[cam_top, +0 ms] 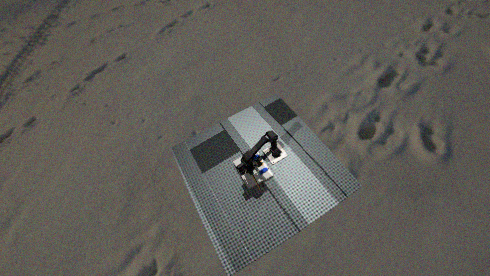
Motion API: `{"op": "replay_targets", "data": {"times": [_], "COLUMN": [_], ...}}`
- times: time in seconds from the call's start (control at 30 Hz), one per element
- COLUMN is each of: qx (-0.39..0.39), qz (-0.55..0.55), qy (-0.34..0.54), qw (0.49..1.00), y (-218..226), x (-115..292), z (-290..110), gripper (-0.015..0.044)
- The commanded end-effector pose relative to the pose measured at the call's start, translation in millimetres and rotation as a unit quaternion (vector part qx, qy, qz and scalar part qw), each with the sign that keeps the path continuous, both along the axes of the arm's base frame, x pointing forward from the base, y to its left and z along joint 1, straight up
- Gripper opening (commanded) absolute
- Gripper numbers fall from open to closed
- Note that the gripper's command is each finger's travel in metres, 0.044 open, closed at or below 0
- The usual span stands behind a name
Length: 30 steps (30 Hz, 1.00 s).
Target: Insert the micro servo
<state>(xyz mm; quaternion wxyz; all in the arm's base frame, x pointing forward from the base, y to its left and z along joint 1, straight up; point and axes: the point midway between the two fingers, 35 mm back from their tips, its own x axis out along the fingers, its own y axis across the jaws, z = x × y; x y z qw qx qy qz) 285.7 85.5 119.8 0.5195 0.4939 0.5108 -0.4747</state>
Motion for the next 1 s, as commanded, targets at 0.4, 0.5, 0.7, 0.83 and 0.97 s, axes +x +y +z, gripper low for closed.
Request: {"op": "replay_targets", "data": {"times": [0.4, 0.5, 0.7, 0.83, 0.97], "qx": [-0.002, -0.002, -0.002, -0.002, -0.003], "qz": [-0.002, -0.002, -0.002, -0.002, -0.002], "qy": [0.000, 0.000, 0.000, 0.000, 0.000], "qw": [1.000, 1.000, 1.000, 1.000, 1.000], "y": [-3, -1, 5, -8, -27], "x": [-8, -8, -7, -6, -4], "z": [29, 29, 30, 29, 29], "gripper": [0.0000, 0.0000, 0.0000, 0.0000, 0.0000]}}
